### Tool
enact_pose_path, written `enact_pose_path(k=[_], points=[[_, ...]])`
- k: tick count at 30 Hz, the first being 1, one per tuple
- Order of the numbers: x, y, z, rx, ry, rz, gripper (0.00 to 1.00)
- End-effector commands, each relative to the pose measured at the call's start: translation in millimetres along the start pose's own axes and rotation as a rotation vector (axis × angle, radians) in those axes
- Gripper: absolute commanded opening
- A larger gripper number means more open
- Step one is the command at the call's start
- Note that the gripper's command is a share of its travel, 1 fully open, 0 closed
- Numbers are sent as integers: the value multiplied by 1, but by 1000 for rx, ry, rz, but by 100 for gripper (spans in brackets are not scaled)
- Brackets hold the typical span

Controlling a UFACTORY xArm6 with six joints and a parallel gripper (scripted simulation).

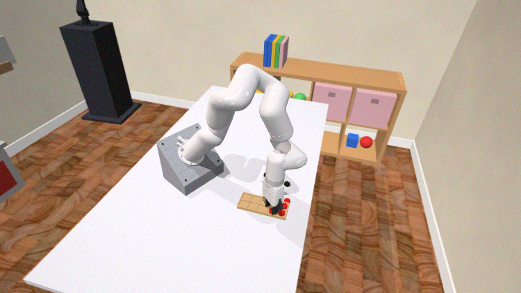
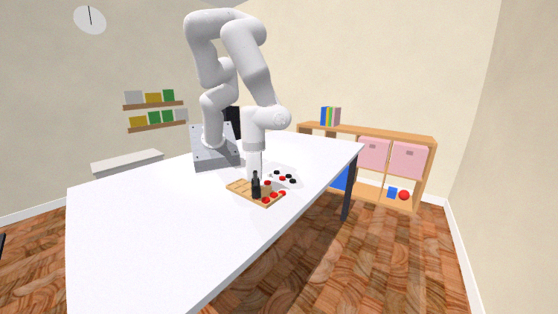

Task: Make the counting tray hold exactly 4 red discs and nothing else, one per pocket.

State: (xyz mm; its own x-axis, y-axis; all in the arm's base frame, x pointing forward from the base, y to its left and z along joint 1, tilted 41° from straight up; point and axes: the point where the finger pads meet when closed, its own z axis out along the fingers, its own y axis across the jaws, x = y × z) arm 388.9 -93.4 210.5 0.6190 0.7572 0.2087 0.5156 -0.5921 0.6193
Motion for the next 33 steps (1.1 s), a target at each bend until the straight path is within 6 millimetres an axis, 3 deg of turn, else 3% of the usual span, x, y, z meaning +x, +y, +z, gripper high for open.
enact_pose_path(k=[1, 15, 18, 24, 33], points=[[0, 1, -1, -2, 0, 1, 47], [0, 1, -3, -3, -1, 1, 47], [1, 1, -24, -9, -3, 2, 47], [1, -1, -92, -7, -2, 2, 47], [1, -1, -99, -6, -2, 1, 47]])
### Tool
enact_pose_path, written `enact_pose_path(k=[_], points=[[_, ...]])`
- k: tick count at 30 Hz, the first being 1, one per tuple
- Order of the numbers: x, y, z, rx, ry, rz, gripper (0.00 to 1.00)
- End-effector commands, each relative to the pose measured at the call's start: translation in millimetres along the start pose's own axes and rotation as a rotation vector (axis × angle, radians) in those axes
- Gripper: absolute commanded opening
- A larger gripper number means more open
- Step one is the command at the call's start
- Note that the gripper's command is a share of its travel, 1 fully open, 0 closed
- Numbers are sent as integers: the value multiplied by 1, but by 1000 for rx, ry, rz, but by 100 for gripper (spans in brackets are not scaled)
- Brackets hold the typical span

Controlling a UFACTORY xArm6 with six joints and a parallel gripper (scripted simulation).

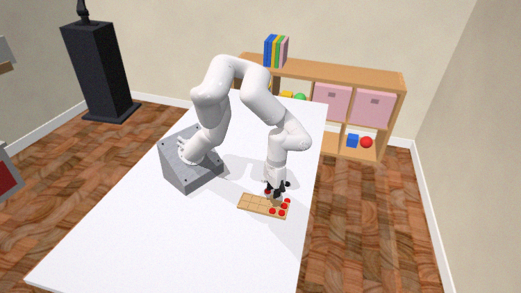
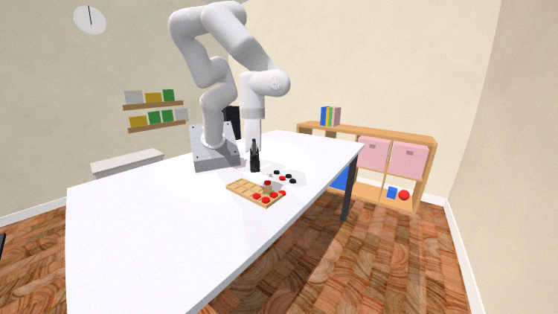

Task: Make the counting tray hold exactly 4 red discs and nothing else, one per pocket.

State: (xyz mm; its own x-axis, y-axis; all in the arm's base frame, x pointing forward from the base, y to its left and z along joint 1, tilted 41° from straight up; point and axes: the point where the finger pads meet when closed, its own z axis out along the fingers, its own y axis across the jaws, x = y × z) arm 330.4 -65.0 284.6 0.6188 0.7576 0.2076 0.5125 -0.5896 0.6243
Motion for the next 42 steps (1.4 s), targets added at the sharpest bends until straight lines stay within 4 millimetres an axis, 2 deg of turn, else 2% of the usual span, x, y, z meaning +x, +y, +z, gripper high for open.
enact_pose_path(k=[1, 33, 37, 42], points=[[0, 0, 0, 1, -1, 2, 47], [1, -2, 0, 3, -1, 5, 47], [7, -17, 5, 18, -9, 38, 47], [22, -53, 13, 34, -25, 122, 47]])
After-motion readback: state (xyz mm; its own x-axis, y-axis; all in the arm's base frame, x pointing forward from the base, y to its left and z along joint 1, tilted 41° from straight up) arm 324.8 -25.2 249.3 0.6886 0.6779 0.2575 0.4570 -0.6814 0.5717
